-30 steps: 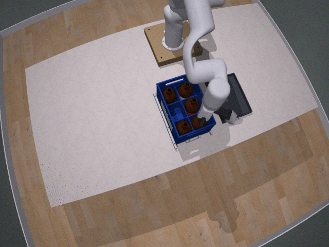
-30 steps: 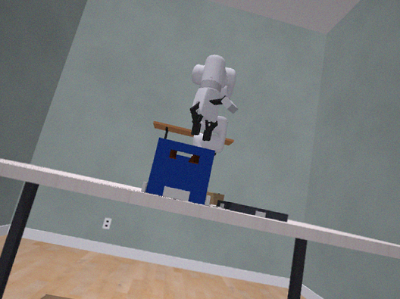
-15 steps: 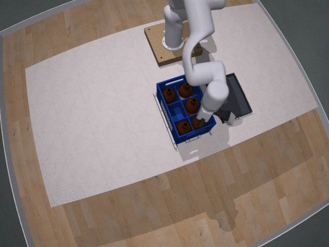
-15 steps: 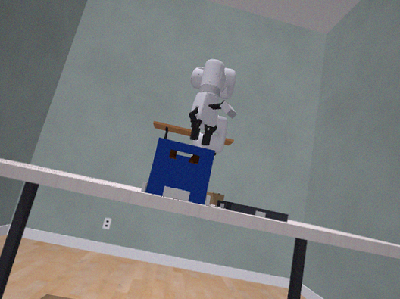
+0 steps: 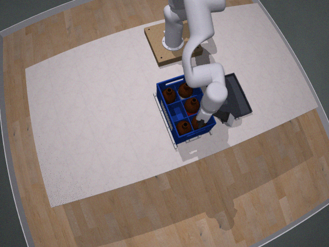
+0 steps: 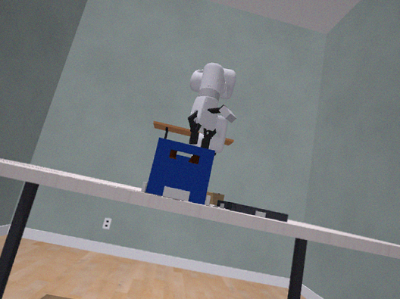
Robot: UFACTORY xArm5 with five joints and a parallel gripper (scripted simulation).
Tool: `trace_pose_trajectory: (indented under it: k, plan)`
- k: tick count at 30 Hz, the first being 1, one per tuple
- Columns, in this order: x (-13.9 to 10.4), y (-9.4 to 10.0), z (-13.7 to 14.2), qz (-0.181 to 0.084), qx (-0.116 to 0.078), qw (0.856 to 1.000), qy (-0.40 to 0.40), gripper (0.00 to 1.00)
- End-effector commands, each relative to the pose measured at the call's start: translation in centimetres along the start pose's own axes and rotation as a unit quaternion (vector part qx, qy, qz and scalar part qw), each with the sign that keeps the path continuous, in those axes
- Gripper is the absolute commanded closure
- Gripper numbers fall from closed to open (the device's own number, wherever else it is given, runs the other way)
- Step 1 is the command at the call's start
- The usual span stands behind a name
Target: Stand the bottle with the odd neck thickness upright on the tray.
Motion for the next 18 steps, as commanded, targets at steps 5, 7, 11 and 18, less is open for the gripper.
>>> trace_pose_trajectory:
  k: [5, 7, 11, 18]
  plan:
    - [0.06, -0.15, 0.09, 0.001, -0.002, 1.0, 0.0, 0.35]
    - [0.06, -0.18, 0.09, 0.001, -0.002, 1.0, 0.0, 0.35]
    - [0.06, -0.21, 0.09, 0.001, -0.002, 1.0, 0.0, 0.35]
    - [0.06, -0.21, 0.09, 0.001, -0.002, 1.0, 0.0, 0.35]
Point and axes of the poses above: the point where the finger pads meet when closed, its own y axis back along the fingers, its own z axis across the jaws, x = y × z, the point moved 6 cm from there along y, back along the fingers, and after that the axes turned 1 degree about y, right-handed, at the moved point
